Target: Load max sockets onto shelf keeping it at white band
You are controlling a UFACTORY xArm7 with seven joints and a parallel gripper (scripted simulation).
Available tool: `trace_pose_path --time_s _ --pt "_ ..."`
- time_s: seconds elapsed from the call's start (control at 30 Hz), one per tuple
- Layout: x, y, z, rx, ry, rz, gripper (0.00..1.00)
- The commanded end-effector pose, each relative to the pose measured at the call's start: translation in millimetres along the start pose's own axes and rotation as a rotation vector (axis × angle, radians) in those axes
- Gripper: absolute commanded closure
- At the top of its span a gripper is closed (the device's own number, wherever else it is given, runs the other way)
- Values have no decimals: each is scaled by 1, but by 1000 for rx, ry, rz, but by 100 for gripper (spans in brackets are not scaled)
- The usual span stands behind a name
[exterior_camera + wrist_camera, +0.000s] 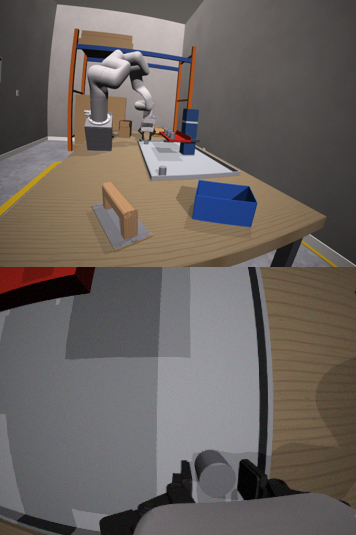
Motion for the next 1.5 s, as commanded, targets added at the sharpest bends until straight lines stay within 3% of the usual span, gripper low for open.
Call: trace_pose_path --time_s 0.0,0.87,1.47 --pt "-1 7 1 -3 0 -4 48" --pt "-1 67 1 -3 0 -4 48" --pt "-1 73 1 -3 0 -4 48"
Point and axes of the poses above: the point where the finger pads meet when closed, its own y axis back along the fingers, its own x axis across the jaws, z = x × y, the point moved 6 cm from there along y, back along the fingers, and after that the axes turned 11 degrees about y, right-handed, at the moved point
